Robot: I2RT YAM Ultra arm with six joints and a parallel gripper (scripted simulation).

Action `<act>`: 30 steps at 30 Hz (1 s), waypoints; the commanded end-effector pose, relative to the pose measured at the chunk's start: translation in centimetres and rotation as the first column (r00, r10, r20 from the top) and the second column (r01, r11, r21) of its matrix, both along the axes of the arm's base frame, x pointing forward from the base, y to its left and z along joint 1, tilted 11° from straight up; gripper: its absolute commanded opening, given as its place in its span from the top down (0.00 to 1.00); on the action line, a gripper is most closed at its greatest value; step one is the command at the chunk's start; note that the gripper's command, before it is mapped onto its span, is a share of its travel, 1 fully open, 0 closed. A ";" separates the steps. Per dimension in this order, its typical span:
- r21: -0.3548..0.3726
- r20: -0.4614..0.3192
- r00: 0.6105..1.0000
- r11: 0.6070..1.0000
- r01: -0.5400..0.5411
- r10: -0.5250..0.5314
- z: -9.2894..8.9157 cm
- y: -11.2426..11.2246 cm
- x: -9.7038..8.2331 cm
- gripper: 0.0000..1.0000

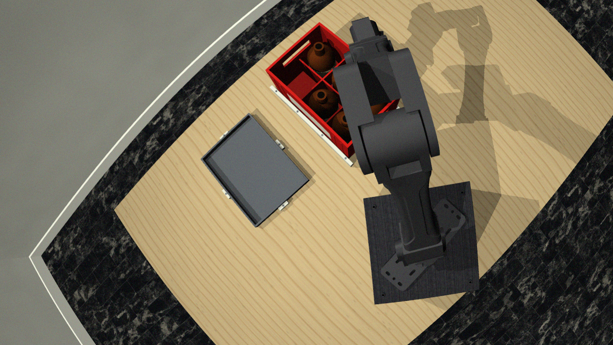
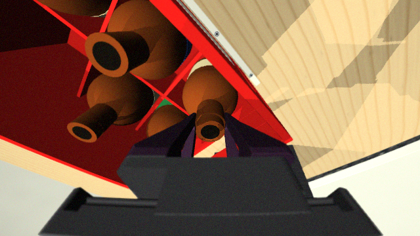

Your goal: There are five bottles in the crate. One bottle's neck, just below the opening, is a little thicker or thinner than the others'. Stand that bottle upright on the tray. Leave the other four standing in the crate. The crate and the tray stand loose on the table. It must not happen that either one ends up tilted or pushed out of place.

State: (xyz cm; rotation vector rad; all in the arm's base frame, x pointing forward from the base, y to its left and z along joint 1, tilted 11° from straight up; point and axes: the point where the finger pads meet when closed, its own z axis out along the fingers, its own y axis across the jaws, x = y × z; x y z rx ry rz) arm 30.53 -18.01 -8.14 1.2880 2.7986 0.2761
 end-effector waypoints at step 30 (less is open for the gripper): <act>-0.025 0.036 0.999 1.000 0.006 -0.005 2.4 -1.2 0.7 1.00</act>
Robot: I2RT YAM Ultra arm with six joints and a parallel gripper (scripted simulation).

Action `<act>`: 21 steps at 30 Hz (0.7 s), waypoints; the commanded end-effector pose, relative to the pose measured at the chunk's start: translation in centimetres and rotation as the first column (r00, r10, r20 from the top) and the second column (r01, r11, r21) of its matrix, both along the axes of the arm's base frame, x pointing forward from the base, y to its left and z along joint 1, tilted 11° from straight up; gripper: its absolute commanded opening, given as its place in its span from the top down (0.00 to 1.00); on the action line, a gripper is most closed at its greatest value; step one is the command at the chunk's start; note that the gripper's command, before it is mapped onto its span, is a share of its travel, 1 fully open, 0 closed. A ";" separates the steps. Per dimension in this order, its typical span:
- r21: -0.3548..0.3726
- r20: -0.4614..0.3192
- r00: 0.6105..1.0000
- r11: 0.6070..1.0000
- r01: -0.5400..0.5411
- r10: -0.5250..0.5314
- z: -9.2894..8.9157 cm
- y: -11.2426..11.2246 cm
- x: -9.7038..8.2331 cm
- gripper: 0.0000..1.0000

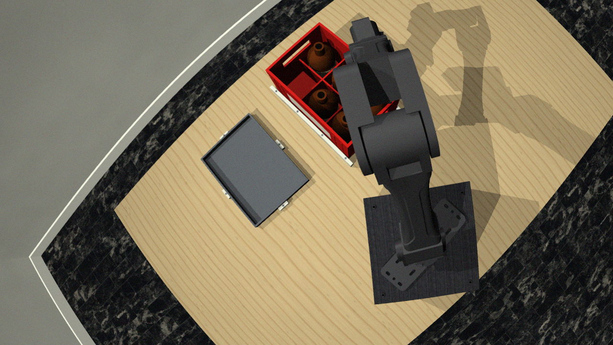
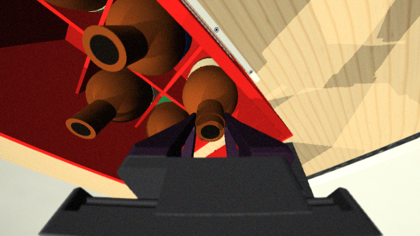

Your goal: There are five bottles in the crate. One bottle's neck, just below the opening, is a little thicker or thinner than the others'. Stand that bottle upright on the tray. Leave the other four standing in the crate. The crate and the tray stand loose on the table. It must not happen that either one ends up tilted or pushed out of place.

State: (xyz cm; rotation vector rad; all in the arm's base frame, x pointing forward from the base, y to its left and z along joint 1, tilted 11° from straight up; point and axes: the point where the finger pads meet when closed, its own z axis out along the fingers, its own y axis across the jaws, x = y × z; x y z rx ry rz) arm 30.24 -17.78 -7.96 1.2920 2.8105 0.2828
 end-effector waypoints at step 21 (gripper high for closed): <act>-0.033 0.047 0.999 0.999 0.008 -0.007 4.5 -1.8 0.7 1.00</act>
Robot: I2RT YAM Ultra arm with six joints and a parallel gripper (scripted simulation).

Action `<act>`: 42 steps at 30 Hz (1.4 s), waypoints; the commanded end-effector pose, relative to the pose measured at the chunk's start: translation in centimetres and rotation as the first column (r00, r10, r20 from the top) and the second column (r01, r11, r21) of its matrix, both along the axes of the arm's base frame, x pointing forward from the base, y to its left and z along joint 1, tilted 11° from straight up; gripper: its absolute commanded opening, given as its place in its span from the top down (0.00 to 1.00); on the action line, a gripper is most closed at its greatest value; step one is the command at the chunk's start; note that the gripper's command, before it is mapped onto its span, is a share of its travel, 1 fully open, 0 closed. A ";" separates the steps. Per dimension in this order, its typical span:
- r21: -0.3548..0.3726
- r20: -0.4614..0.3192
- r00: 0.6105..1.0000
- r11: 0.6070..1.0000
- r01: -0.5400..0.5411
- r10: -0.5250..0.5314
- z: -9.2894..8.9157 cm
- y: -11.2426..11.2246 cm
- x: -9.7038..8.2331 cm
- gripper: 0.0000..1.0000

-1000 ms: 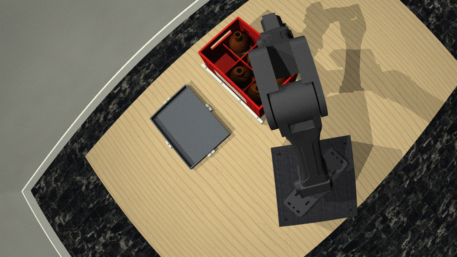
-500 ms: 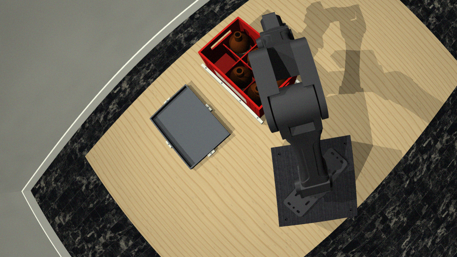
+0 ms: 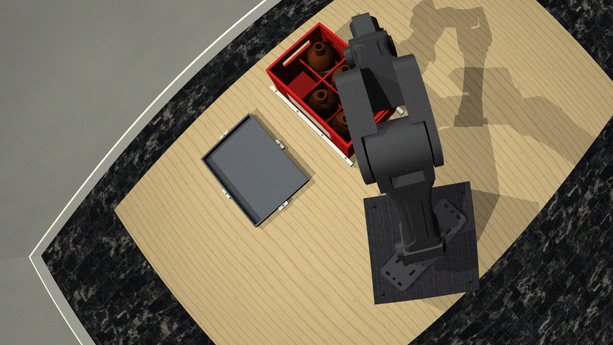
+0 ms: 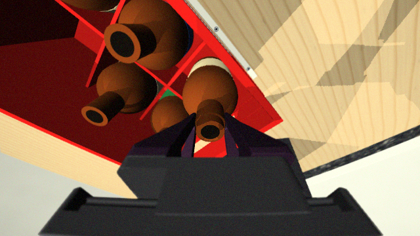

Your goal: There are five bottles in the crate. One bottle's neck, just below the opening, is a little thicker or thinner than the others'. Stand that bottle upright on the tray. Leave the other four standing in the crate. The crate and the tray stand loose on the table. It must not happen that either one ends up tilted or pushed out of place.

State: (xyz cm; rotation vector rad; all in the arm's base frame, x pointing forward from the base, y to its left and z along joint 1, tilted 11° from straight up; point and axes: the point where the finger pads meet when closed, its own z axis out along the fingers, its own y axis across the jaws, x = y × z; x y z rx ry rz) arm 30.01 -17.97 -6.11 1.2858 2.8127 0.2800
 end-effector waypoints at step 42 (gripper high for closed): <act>-0.031 0.046 0.999 0.999 0.014 -0.013 3.5 -1.7 0.9 1.00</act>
